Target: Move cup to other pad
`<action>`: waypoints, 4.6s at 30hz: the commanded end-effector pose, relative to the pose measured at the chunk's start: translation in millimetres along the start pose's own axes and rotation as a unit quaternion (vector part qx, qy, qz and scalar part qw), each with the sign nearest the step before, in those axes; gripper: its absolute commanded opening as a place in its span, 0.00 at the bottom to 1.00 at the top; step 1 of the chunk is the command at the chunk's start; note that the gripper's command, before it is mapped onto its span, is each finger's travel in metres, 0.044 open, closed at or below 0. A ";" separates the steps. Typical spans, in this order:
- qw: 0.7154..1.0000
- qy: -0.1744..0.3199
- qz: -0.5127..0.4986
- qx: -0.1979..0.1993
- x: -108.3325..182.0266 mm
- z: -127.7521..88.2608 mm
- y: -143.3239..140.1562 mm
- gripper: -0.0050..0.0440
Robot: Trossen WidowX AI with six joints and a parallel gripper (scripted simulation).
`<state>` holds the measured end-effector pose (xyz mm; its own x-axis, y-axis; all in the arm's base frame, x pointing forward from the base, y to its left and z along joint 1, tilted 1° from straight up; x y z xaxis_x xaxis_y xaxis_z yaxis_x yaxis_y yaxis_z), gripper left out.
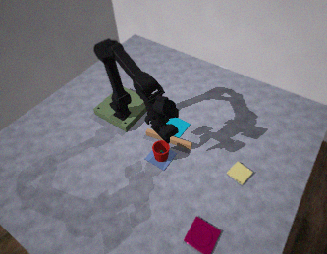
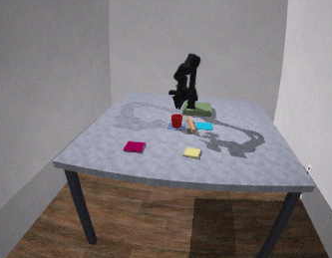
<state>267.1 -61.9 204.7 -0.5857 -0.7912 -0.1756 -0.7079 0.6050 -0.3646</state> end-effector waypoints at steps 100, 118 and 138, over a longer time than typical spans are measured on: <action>0.957 0.042 -0.212 -0.194 31.6 64.7 19.1 0.10; 0.957 0.042 -0.212 -0.196 24.8 16.7 5.9 0.10; 0.956 0.042 -0.211 -0.199 25.5 18.1 7.9 0.10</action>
<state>253.0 -78.7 176.6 -0.2333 -0.9723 -0.0107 -0.9724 0.2332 0.0103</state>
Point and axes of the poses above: the point midway between the two fingers, 35 mm back from their tips, its own z axis out along the fingers, its own y axis across the jaws, x = y × z, the point moved 9 cm from there along -z, back along the fingers, and after that the axes turned 13 degrees about z, right-handed, at the moved point
